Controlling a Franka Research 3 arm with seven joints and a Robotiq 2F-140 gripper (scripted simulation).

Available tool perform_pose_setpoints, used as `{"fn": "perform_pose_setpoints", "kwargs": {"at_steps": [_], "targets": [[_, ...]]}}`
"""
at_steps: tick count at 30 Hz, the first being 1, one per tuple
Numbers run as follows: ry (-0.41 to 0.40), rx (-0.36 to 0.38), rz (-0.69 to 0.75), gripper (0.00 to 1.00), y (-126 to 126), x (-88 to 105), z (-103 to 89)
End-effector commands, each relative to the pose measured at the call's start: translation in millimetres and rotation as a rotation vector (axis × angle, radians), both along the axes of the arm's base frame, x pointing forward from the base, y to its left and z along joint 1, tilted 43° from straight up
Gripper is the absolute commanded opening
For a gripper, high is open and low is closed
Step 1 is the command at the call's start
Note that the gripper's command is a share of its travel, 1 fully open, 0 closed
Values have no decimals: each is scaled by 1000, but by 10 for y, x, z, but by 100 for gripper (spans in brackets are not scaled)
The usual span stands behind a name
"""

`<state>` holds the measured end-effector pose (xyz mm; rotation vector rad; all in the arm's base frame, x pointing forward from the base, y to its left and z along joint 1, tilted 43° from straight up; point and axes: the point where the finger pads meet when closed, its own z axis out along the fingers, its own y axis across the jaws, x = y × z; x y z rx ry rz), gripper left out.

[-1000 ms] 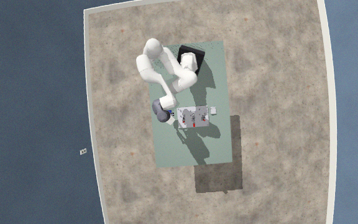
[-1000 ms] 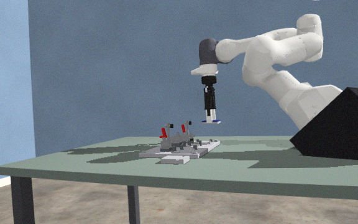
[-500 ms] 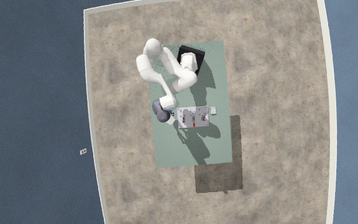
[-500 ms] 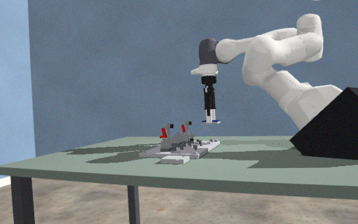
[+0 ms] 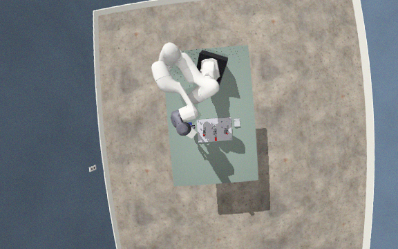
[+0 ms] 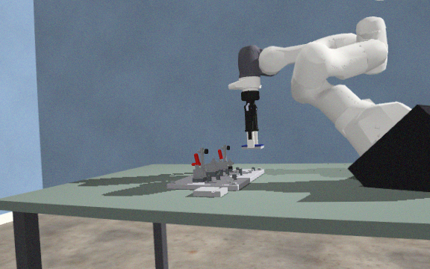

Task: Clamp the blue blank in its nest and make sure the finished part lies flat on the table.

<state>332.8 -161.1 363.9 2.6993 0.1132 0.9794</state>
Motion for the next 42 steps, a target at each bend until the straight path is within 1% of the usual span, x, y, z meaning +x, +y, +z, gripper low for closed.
{"fn": "perform_pose_setpoints", "kwargs": {"at_steps": [1, 2, 5, 12, 17, 19, 22, 24, 32, 36, 42], "targets": [[-6, 13, -6, 0, 114, 13, -21], [-6, 13, -6, 0, 114, 13, -21], [-6, 13, -6, 0, 314, 25, -78], [-6, 13, -6, 0, 958, 64, -259], [-6, 13, -6, 0, 1124, 74, -306], [-6, 13, -6, 0, 1124, 74, -306], [-6, 13, -6, 0, 1265, 82, -346], [-6, 13, -6, 0, 1398, 90, -383], [-6, 13, -6, 0, 2142, 135, -593], [-6, 13, -6, 0, 2142, 135, -593], [-6, 13, -6, 0, 2599, 163, -721]]}}
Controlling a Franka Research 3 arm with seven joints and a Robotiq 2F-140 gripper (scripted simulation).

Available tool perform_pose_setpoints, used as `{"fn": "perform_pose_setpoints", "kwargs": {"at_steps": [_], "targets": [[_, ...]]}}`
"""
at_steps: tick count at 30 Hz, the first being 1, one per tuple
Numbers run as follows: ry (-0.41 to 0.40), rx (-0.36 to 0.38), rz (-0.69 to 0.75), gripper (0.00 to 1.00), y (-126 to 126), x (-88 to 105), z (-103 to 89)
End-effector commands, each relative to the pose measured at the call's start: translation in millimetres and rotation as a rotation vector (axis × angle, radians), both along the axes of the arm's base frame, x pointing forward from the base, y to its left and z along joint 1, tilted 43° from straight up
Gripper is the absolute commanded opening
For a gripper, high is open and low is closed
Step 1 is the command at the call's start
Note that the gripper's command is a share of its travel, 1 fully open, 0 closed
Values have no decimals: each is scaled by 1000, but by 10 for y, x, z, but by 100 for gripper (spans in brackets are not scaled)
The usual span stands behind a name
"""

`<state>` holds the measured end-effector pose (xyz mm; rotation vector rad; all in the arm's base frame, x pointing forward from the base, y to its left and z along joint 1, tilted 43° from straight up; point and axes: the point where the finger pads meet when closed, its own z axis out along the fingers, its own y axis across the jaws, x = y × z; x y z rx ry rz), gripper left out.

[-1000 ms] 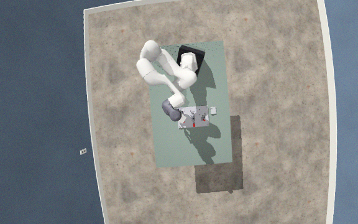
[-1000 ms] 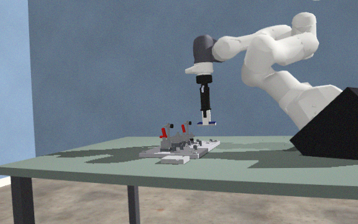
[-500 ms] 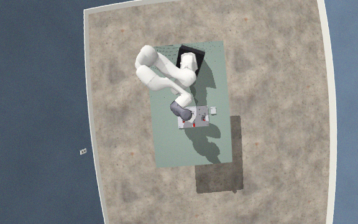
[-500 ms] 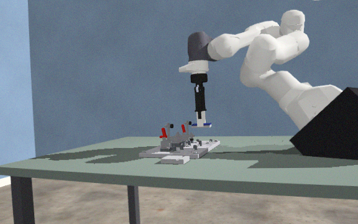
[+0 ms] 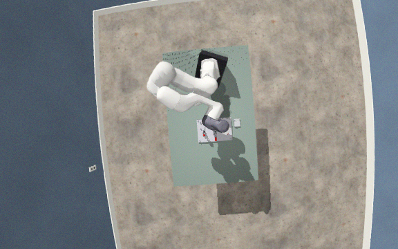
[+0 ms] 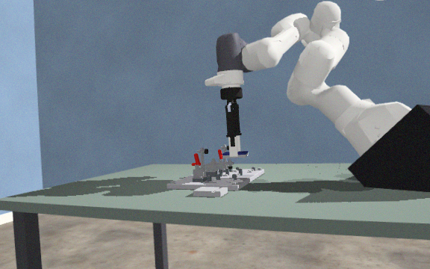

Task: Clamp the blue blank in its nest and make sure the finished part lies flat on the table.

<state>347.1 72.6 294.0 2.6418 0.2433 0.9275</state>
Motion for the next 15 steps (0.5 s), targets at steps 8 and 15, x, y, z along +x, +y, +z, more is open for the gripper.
{"fn": "perform_pose_setpoints", "kwargs": {"at_steps": [8, 15], "targets": [[-36, 105, -68, 0, 748, 49, -159], [-36, 105, -68, 0, 961, 61, -219]]}}
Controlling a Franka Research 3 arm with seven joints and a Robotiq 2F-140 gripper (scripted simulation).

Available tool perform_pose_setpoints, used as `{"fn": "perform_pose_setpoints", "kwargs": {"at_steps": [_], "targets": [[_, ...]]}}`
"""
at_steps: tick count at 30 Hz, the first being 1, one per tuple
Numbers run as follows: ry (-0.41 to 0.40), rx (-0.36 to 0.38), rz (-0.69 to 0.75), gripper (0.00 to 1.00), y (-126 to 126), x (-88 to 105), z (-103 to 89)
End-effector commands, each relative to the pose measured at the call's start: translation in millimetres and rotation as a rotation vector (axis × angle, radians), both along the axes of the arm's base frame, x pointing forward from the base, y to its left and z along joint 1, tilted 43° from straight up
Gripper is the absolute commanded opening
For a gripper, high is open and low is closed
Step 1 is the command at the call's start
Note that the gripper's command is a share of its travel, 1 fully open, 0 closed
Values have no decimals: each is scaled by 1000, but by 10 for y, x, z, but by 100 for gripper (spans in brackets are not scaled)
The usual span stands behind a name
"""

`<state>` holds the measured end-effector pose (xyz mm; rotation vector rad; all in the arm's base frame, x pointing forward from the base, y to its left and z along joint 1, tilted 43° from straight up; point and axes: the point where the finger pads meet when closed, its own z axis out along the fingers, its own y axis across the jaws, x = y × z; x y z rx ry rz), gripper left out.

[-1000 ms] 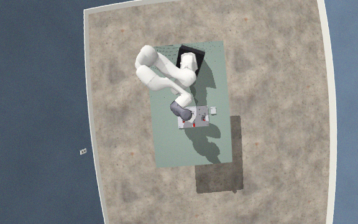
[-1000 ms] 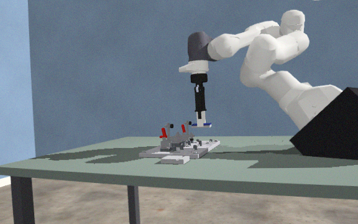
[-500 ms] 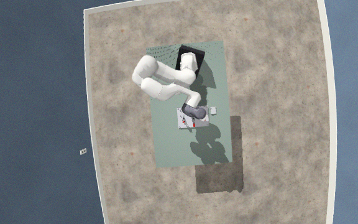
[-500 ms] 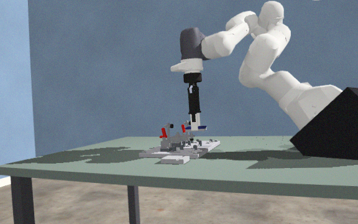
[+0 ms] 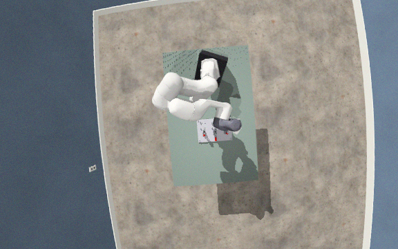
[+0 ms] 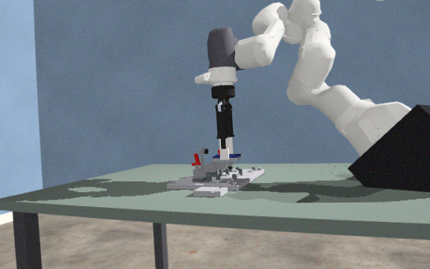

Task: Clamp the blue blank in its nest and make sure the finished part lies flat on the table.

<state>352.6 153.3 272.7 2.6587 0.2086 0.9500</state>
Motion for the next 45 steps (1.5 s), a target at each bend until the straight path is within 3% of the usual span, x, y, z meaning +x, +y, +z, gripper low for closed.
{"fn": "perform_pose_setpoints", "kwargs": {"at_steps": [1, 11, 45], "targets": [[-23, 77, -53, 0, 186, 9, -16], [-23, 77, -53, 0, 347, 19, -61], [-28, 93, -72, 0, 352, 19, -62]]}}
